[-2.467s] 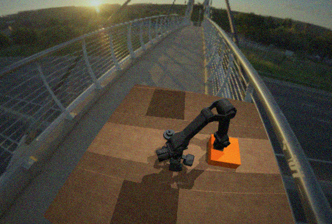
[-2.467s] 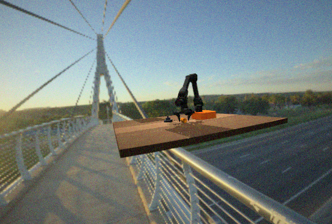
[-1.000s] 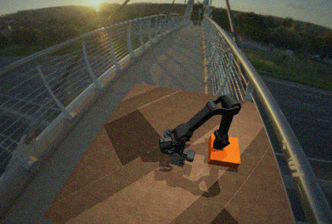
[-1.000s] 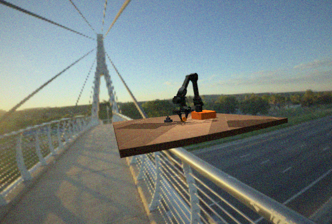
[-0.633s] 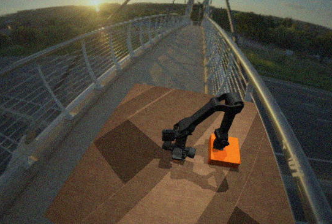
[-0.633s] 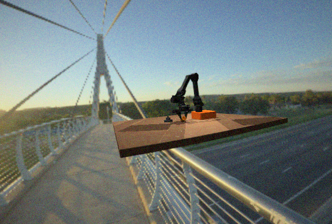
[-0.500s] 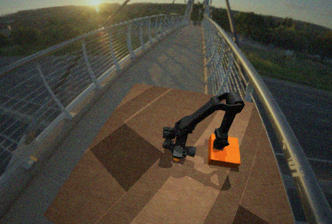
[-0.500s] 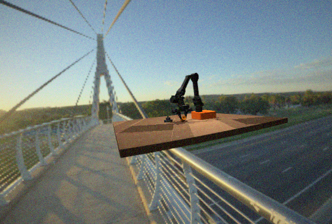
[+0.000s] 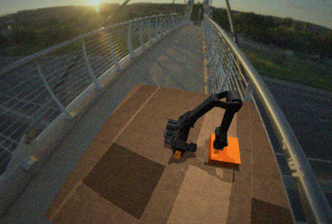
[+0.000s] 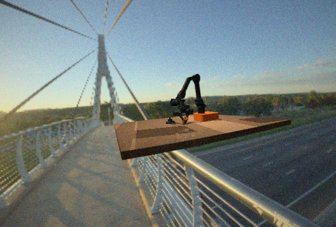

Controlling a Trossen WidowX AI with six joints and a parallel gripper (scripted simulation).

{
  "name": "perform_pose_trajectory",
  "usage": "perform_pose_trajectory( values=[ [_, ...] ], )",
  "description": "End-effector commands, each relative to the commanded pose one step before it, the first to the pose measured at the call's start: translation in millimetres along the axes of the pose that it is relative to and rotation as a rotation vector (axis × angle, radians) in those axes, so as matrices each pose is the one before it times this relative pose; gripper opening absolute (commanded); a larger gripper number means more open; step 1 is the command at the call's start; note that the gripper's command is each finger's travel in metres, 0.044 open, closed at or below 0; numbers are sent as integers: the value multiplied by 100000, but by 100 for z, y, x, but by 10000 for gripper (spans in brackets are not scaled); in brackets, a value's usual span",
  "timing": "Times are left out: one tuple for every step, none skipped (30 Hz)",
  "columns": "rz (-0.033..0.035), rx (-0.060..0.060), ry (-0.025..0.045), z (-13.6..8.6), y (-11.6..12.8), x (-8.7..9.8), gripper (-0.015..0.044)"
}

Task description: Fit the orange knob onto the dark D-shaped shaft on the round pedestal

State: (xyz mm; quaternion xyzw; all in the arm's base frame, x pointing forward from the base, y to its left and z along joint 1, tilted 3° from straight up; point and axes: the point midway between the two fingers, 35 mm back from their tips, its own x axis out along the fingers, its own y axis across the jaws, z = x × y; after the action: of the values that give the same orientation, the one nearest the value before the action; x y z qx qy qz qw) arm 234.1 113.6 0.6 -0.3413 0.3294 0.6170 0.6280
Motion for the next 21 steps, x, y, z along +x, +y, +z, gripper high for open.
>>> perform_pose_trajectory(
  values=[
    [-165, -185, -8226, -424, 42, -243, 179],
    [-2, 4, -1711, -100, 3, -61, 179],
    [-2, 4, -1711, -100, 3, -61, 179],
    [-2, 5, -1712, -100, 3, -61, 179],
    [-2, 5, -1712, -99, 4, -61, 179],
    [-2, 5, -1712, -99, 4, -61, 179],
    [-2, 5, -1713, -99, 4, -61, 179],
    [-2, 5, -1713, -99, 4, -61, 179],
    [-2, 5, -1714, -99, 4, -61, 179],
    [-2, 6, -1714, -99, 4, -61, 179],
    [-2, 6, -1715, -99, 5, -61, 179],
    [-2, 6, -1715, -98, 5, -61, 179],
    [-2, 6, -1716, -98, 5, -61, 179],
    [-2, 6, -1716, -98, 5, -61, 179],
    [-2, 6, -1717, -98, 5, -61, 179],
    [-2, 6, -1718, -98, 5, -61, 179],
    [-2, 6, -1718, -97, 5, -61, 179],
    [-2, 6, -1719, -97, 6, -61, 179],
    [-2, 6, -1720, -97, 6, -61, 179],
    [-2, 7, -1720, -97, 6, -61, 179],
    [-2, 7, -1721, -96, 6, -61, 179]
  ],
)
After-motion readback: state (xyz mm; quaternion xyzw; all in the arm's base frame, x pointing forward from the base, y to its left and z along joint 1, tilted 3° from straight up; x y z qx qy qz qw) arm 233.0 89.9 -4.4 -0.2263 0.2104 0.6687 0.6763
